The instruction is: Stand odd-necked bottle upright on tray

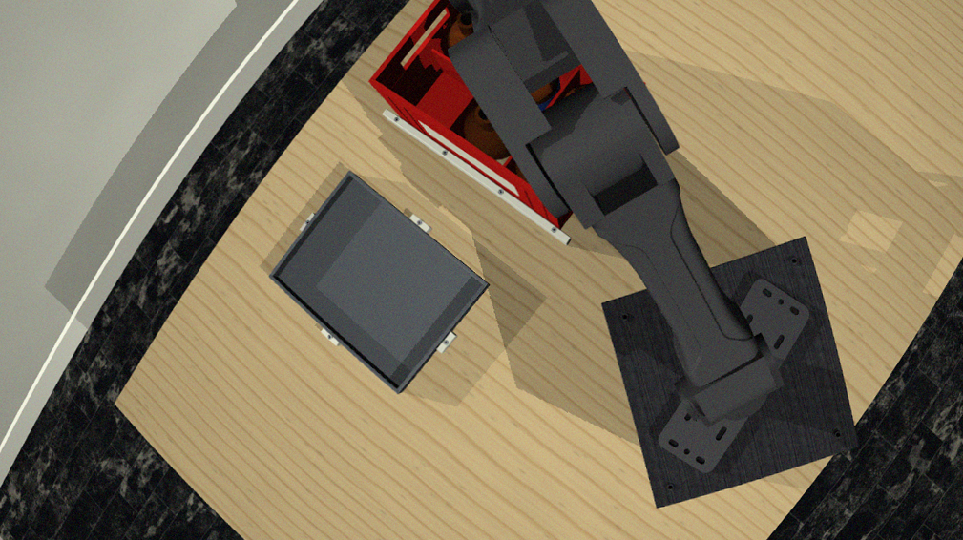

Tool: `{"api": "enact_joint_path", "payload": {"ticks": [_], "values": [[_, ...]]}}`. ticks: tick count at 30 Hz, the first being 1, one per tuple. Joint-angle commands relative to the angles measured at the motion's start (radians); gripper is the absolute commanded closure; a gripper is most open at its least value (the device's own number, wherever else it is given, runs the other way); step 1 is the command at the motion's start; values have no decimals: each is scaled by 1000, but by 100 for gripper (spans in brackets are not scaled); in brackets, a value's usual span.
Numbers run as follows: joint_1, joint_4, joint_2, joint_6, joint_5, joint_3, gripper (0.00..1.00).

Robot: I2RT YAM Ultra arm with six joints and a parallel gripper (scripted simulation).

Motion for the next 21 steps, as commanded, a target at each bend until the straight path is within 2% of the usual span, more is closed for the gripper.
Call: {"api": "enact_joint_path", "payload": {"ticks": [1,2,9,21], "values": [[6,21,-5,7,-1,-14,39],[7,22,-25,6,-1,-16,39],[3,28,2,7,0,-17,39],[4,27,-9,7,0,-17,39]]}}
